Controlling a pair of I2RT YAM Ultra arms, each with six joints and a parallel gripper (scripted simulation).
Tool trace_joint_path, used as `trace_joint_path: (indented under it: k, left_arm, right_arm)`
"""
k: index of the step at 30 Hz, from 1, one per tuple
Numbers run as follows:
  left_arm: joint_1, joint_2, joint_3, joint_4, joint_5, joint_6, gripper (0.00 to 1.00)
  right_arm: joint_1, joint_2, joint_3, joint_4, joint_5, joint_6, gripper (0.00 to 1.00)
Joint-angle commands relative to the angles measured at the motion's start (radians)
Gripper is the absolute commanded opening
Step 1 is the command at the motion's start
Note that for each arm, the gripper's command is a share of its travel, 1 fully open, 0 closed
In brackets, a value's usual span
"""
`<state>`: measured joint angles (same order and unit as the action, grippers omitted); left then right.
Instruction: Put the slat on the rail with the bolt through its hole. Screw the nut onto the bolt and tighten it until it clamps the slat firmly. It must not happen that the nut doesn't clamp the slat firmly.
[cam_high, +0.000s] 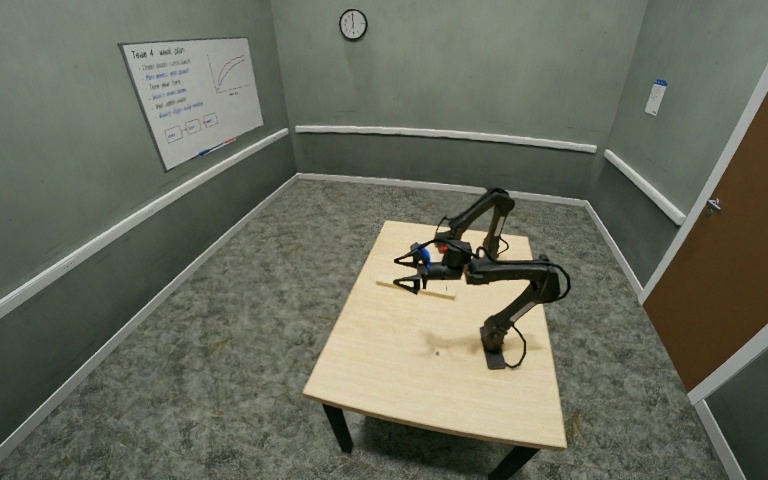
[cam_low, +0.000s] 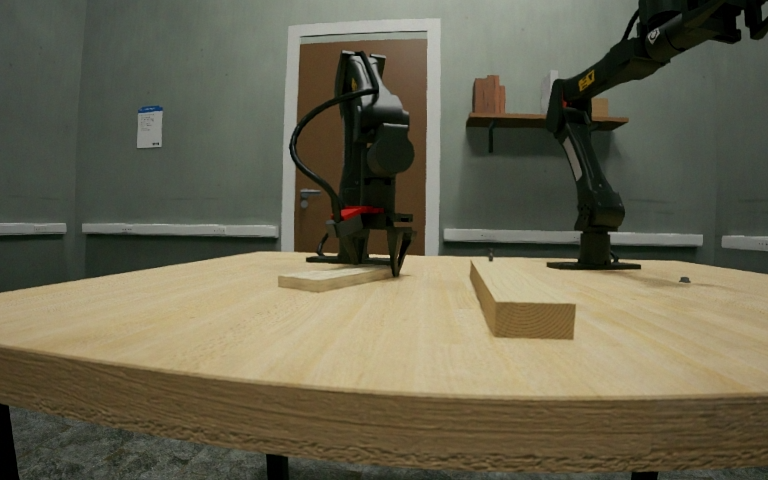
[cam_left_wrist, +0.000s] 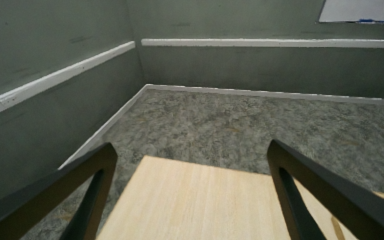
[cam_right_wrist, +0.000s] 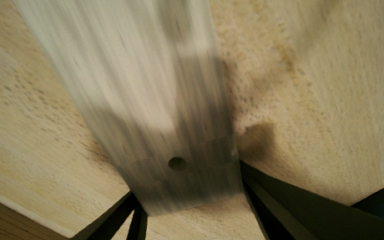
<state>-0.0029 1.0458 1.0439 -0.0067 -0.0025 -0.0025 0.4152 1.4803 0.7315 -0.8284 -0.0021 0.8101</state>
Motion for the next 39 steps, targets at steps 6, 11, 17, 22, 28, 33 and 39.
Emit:
trace_joint_path:
  k: [6, 11, 17, 22, 28, 33, 39]
  left_arm:
    - [0.003, -0.001, 0.008, 0.011, 0.002, 0.002, 1.0]
    - [0.003, -0.001, 0.008, 0.011, 0.002, 0.002, 1.0]
    - [0.003, -0.001, 0.008, 0.011, 0.002, 0.002, 1.0]
    - [0.003, -0.001, 0.008, 0.011, 0.002, 0.002, 1.0]
    - [0.003, -0.001, 0.008, 0.011, 0.002, 0.002, 1.0]
    - [0.003, -0.001, 0.008, 0.011, 0.002, 0.002, 1.0]
    - [0.003, -0.001, 0.008, 0.011, 0.002, 0.002, 1.0]
  right_arm:
    - [0.0, -0.004, 0.004, 0.001, 0.001, 0.0, 0.72]
    - [0.0, -0.004, 0.004, 0.001, 0.001, 0.0, 0.72]
    - [0.0, -0.009, 0.015, -0.015, 0.003, 0.0, 0.72]
    - [0.0, -0.019, 0.033, -0.043, 0.003, 0.0, 0.72]
    - [0.0, -0.029, 0.052, -0.071, 0.003, 0.0, 0.72]
    - [0.0, -0.038, 0.067, -0.094, 0.003, 0.0, 0.72]
    - [0.0, -0.05, 0.091, -0.129, 0.003, -0.001, 0.72]
